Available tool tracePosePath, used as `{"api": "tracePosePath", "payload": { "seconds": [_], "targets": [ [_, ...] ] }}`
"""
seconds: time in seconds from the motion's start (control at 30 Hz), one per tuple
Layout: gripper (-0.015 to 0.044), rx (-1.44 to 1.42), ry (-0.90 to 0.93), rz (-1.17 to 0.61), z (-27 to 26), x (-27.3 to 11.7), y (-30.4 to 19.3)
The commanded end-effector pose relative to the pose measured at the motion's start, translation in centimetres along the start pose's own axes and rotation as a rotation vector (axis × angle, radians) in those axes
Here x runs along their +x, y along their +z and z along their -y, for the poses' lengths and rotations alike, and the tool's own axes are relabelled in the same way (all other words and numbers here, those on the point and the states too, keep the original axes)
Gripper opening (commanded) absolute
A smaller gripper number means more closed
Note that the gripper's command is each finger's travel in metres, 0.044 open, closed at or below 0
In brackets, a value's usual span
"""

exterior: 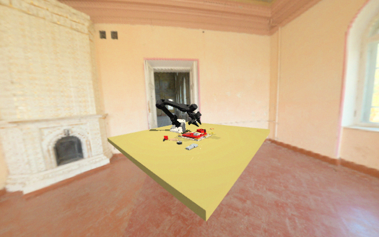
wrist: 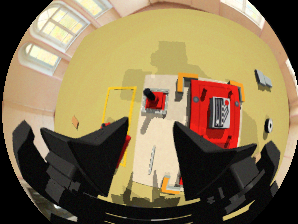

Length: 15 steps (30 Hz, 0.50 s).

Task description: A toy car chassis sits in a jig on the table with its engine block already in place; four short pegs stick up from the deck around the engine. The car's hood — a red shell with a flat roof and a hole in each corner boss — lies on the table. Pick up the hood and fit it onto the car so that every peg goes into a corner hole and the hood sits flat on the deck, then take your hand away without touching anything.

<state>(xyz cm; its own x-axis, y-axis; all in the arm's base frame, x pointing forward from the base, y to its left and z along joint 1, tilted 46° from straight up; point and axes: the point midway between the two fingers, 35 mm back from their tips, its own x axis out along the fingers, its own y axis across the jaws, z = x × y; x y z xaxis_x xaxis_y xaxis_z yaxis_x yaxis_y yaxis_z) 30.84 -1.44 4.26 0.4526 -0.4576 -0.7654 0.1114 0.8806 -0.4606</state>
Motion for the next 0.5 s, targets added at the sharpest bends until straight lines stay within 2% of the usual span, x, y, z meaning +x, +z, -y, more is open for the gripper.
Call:
{"api": "tracePosePath", "payload": {
  "seconds": [0.0,0.23,0.47],
  "targets": [
    [0.0246,0.002,0.001,-0.005,-0.1,0.0,0.0],
    [0.043,0.092,-0.01,-0.196,-5.0,0.6,-1.3],
    [0.044,0.191,-0.151,-0.369,-9.1,0.9,-3.5]
  ]
}}
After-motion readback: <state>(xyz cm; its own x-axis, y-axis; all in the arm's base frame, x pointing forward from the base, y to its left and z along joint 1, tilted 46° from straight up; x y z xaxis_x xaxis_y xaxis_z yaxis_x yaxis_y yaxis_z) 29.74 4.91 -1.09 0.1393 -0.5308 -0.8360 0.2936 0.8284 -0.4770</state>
